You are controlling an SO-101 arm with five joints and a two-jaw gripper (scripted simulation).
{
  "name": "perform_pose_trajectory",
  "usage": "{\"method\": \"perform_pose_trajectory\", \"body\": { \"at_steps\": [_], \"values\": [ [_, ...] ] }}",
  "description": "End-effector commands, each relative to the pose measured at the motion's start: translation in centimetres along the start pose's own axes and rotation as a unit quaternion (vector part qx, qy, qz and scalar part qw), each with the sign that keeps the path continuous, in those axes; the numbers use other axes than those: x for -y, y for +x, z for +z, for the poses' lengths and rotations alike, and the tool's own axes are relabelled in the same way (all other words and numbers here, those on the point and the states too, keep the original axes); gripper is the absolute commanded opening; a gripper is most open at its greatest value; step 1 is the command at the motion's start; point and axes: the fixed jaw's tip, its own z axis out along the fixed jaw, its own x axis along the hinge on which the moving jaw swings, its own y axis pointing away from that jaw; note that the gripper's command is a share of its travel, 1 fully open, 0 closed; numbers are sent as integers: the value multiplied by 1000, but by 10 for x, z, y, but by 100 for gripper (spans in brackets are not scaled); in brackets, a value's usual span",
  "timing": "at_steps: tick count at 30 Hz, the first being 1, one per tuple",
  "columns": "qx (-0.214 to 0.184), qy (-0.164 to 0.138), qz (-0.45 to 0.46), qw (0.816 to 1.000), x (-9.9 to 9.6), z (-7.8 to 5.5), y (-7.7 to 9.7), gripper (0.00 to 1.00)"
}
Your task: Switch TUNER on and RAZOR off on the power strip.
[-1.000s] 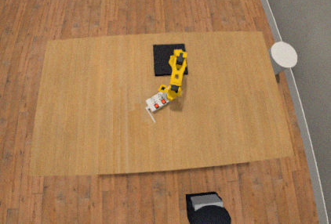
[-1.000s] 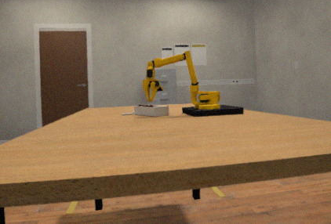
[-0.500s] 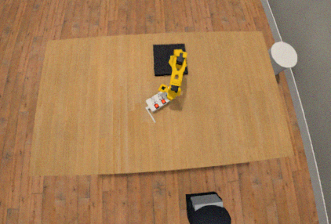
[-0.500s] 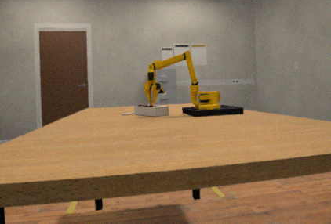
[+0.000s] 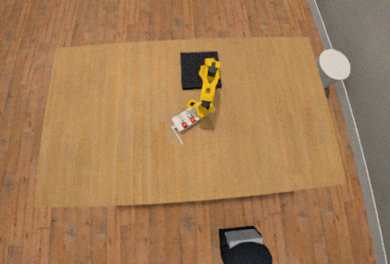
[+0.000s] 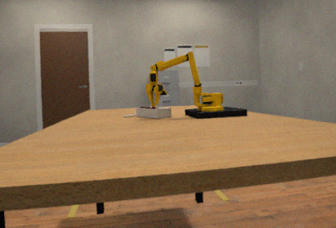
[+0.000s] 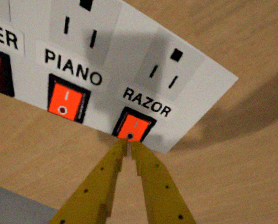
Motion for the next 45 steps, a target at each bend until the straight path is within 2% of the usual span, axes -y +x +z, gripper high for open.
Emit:
{"method": "perform_pose_trajectory", "body": {
  "at_steps": [1,22,33,45],
  "values": [
    [0,2,-6,1000,2,2,1,0],
    [0,2,-6,1000,1,-3,2,0],
    [0,2,-6,1000,2,7,1,0],
    [0,2,-6,1000,3,9,1,0]
  ]
}}
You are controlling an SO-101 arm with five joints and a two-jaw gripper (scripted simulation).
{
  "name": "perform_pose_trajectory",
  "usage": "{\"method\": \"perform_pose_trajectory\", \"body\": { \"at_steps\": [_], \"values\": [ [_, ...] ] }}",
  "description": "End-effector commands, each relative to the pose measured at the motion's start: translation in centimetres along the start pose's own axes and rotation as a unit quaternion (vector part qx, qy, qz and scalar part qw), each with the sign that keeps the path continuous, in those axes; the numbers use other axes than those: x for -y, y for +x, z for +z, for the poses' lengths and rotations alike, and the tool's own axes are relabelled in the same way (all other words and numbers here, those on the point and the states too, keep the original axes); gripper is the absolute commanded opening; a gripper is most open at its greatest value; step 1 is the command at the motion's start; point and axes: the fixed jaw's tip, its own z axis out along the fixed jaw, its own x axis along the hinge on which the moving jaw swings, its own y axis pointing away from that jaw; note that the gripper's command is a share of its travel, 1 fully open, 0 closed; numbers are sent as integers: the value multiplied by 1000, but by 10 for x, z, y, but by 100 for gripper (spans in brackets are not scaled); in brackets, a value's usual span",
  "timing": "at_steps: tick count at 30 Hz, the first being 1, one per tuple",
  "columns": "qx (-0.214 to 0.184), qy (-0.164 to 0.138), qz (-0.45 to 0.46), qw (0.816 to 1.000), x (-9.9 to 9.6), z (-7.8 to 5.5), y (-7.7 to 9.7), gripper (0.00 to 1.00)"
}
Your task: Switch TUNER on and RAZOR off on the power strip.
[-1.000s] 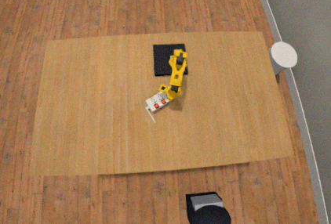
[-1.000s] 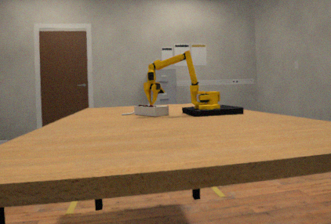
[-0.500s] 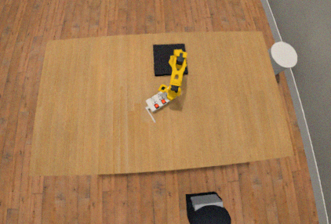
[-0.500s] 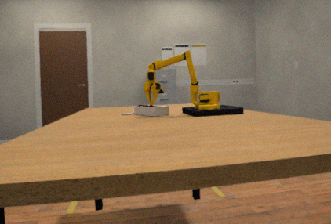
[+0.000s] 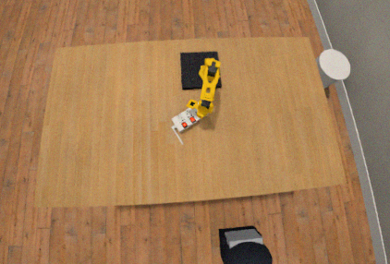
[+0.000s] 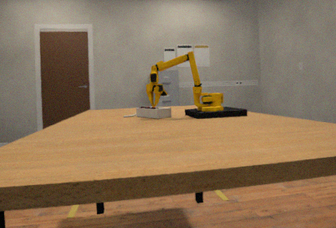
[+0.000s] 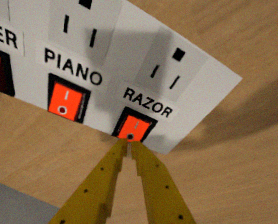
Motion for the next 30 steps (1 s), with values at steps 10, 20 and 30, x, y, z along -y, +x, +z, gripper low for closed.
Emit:
{"method": "perform_pose_trajectory", "body": {
  "at_steps": [10,20,30],
  "values": [
    [4,10,-6,1000,4,10,0,0],
    [4,10,-6,1000,3,6,1,0],
    [4,10,-5,1000,1,-4,1,0]
  ]
}}
